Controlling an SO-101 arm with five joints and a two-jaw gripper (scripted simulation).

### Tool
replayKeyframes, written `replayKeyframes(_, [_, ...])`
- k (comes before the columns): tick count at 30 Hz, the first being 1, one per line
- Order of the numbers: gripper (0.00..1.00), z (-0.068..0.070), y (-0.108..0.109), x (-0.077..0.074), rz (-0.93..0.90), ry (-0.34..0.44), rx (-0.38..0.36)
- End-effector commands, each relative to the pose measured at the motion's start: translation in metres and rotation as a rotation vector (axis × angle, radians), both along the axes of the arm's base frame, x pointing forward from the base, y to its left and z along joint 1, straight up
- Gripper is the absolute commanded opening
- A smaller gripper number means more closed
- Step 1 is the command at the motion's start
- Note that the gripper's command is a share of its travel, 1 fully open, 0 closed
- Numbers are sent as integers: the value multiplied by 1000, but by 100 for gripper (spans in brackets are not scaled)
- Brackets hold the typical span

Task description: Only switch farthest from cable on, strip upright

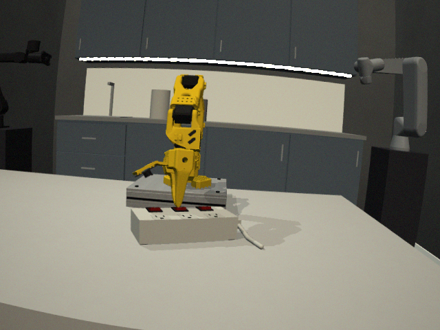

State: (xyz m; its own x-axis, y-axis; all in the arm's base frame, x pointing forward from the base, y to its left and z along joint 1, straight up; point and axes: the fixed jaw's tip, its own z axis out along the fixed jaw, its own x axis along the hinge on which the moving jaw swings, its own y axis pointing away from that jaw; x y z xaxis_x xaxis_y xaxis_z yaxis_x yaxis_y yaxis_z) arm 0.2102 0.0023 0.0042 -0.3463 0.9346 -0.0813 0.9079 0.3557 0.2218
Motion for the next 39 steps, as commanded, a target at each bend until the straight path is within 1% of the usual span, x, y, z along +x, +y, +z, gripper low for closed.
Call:
replayKeyframes(1, [0, -42, -3, -43, -13, 242, -1])
replayKeyframes(6, [0, -36, -2, -36, -8, 242, -2])
replayKeyframes(12, [0, -19, 0, -20, 4, 242, -3])
replayKeyframes(14, [0, -19, 0, -20, 4, 242, -3])
replayKeyframes(20, [0, 1, 3, -7, 16, 242, -5])
replayKeyframes(24, [0, 9, 4, -4, 20, 242, -5])
replayKeyframes(27, [0, 11, 4, -3, 21, 242, -6])
replayKeyframes(39, [0, 11, 4, -3, 21, 242, -6])
